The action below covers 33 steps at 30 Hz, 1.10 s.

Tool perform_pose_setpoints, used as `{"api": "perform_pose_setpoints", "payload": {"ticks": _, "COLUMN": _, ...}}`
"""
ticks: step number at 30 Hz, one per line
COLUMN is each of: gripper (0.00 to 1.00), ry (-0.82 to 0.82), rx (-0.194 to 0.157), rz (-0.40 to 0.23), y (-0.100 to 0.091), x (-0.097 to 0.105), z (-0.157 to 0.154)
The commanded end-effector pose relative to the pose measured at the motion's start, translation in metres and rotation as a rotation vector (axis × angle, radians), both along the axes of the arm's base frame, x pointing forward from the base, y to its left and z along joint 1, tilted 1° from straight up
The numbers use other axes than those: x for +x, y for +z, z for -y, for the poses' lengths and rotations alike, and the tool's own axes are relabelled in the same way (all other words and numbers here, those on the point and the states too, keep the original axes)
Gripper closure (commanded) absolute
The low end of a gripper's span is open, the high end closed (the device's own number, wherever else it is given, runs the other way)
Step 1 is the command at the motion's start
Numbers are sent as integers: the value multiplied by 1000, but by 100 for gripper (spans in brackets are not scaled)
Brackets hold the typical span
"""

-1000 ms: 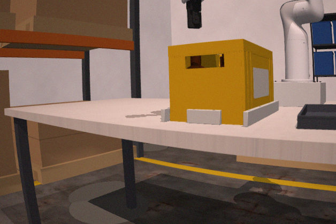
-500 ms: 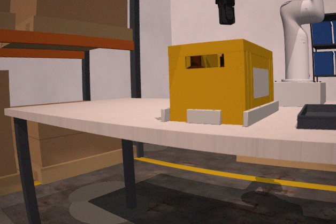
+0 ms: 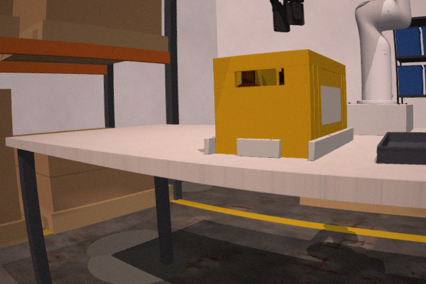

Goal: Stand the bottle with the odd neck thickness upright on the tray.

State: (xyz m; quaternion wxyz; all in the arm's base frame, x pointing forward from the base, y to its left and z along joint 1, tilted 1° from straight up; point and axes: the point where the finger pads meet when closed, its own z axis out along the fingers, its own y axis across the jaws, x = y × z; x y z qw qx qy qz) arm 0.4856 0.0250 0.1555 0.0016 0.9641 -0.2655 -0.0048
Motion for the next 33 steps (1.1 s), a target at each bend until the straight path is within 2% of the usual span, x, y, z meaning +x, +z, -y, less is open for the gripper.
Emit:
{"api": "perform_pose_setpoints", "payload": {"ticks": 1, "gripper": 35, "ry": 0, "rx": 0, "rz": 4, "y": 2, "x": 1, "z": 0}}
{"api": "perform_pose_setpoints", "payload": {"ticks": 33, "gripper": 35, "ry": 0, "rx": 0, "rz": 4, "y": -3, "x": 1, "z": 0}}
